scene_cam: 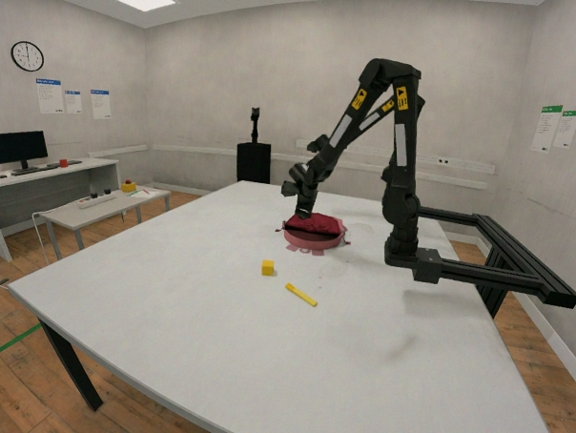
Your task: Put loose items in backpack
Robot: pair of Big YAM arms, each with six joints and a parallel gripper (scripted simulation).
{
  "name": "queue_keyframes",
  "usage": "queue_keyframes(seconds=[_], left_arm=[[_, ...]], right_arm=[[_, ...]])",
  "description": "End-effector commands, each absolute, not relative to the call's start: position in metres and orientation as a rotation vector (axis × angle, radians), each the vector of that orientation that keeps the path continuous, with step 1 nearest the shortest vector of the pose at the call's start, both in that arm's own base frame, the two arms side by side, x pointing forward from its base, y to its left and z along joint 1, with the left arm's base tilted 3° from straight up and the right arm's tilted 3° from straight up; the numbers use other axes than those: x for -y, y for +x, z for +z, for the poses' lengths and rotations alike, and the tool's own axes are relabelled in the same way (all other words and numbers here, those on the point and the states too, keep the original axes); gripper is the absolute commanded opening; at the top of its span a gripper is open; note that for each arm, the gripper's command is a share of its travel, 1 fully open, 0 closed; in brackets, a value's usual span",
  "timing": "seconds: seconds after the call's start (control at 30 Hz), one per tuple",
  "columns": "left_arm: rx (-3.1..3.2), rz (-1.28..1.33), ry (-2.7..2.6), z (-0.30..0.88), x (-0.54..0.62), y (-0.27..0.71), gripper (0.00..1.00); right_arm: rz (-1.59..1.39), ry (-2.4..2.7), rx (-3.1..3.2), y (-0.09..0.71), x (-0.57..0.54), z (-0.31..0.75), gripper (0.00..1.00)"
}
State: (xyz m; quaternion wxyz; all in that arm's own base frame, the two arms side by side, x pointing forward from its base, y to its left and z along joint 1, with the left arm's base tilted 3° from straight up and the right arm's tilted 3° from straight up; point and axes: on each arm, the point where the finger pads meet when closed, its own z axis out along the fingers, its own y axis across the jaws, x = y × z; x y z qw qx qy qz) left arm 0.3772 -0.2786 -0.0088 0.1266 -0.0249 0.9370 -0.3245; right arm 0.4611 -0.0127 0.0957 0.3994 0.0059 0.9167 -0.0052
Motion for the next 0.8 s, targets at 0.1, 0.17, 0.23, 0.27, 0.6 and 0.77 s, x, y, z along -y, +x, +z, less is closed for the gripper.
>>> queue_keyframes(seconds=[0.1, 0.17, 0.23, 0.27, 0.6, 0.77], left_arm=[[-2.657, -0.759, 0.003, 0.023, 0.227, 0.395, 0.9], [-2.649, -0.732, 0.002, 0.025, 0.219, 0.397, 0.9], [-2.631, -0.679, 0.001, 0.031, 0.204, 0.402, 0.9], [-2.622, -0.653, 0.001, 0.034, 0.197, 0.404, 0.9], [-2.53, -0.422, -0.002, 0.059, 0.129, 0.424, 0.9], [-2.488, -0.349, -0.002, 0.07, 0.107, 0.434, 0.9]], right_arm=[[-0.013, 0.011, -2.269, 0.477, 0.012, 0.117, 0.9], [-0.013, 0.011, -2.269, 0.477, 0.012, 0.117, 0.9], [-0.013, 0.011, -2.269, 0.477, 0.012, 0.117, 0.9], [-0.013, 0.011, -2.269, 0.477, 0.012, 0.117, 0.9], [-0.013, 0.011, -2.269, 0.477, 0.012, 0.117, 0.9], [-0.013, 0.011, -2.269, 0.477, 0.012, 0.117, 0.9]])
